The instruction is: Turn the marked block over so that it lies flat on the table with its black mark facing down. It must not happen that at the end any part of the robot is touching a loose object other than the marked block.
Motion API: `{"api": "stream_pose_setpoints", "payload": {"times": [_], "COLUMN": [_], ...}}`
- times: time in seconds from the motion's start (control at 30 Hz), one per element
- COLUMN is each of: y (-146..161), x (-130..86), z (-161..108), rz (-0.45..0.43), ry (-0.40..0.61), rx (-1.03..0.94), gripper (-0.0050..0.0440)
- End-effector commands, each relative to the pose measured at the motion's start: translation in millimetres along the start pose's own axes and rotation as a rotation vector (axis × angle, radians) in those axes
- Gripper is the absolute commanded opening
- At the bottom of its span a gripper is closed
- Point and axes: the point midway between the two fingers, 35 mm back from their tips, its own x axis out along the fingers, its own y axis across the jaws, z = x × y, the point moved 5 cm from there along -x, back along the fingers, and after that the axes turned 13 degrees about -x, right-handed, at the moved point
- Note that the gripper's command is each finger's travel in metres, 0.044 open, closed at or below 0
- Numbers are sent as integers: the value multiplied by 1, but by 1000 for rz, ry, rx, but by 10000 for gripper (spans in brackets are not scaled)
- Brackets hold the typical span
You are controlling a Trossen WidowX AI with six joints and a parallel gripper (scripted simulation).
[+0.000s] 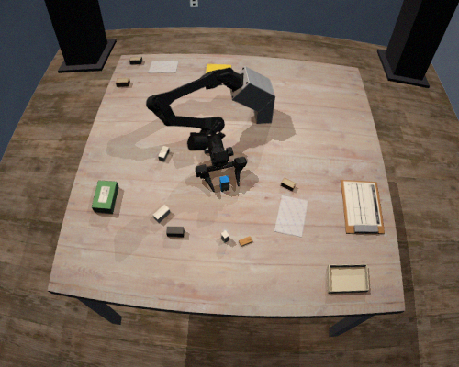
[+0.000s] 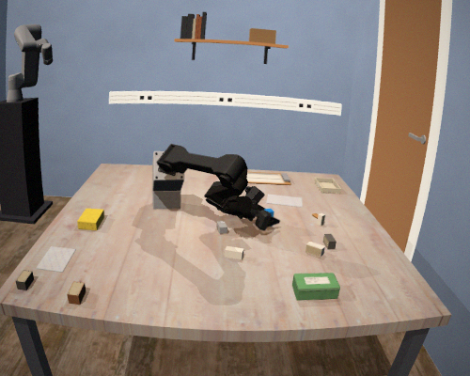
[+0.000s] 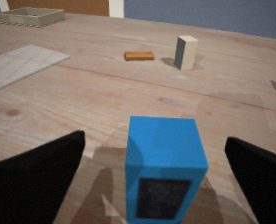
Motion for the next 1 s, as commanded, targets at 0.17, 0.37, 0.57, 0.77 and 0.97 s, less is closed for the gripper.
{"api": "stream_pose_setpoints", "payload": {"times": [0.17,0.37,0.57,0.77,0.97], "y": [-2,-2,-2,-6,-9], "x": [1,1,1,1,6], "z": [1,1,1,5,23], "rz": [-6,-6,-6,-14,-10], "ry": [-5,-5,-5,-5,-4], "rx": [-6,-6,-6,-5,-2], "gripper": [440,440,440,440,440]}}
